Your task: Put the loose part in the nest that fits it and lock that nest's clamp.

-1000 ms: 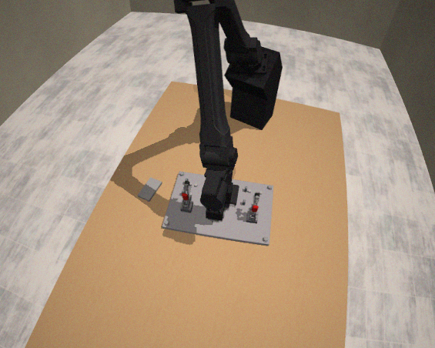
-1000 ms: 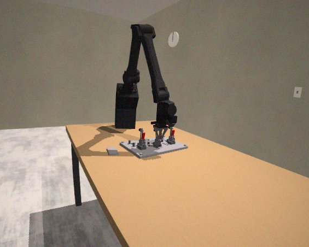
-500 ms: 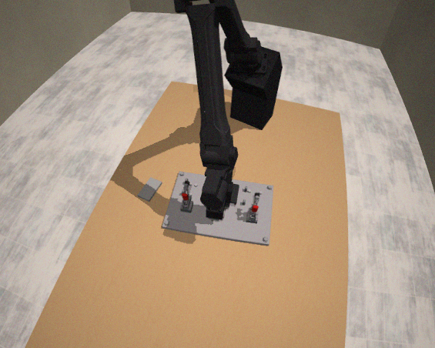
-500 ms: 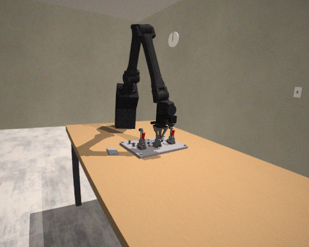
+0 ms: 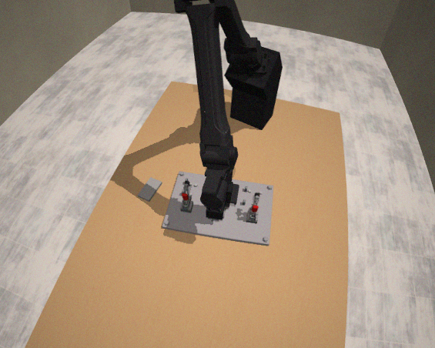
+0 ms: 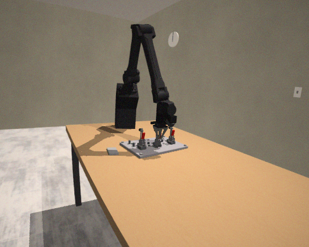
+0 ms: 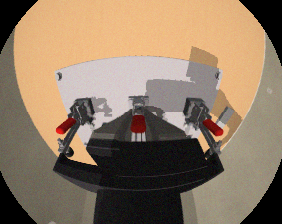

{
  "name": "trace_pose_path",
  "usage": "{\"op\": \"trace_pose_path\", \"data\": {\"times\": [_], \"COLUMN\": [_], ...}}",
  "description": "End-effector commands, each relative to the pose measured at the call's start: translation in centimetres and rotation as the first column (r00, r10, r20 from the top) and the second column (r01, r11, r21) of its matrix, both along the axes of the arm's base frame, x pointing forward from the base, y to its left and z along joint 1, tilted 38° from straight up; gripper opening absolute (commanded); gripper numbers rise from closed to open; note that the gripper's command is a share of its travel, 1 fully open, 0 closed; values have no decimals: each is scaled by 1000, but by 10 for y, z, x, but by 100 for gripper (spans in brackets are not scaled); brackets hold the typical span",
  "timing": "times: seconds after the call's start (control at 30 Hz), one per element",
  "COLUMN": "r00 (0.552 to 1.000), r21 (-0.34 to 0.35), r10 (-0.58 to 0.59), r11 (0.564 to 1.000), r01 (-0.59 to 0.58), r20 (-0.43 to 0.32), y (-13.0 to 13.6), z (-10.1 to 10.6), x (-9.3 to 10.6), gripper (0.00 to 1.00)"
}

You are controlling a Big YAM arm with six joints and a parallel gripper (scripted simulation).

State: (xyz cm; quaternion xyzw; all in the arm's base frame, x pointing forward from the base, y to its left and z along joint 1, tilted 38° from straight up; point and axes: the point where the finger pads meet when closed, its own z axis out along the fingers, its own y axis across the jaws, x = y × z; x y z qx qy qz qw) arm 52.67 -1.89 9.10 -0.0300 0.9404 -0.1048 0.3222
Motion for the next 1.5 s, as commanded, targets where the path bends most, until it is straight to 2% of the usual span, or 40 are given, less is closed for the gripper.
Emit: {"op": "trace_pose_path", "data": {"times": [0.0,0.2,0.23,1.1,1.47], "r00": [1000,1000,1000,1000,1000], "r21": [-9,-9,-9,-8,1], "r10": [-11,-11,-11,-1,1], "r11": [1000,1000,1000,1000,1000], "r01": [10,10,10,1,-1], "r20": [-19,-19,-19,-21,-16], "y": [-9,-9,-9,-4,7], "z": [-2,-2,-2,-3,11], "x": [-18,-18,-18,-16,-27], "gripper": [0,0,45,45,45]}}
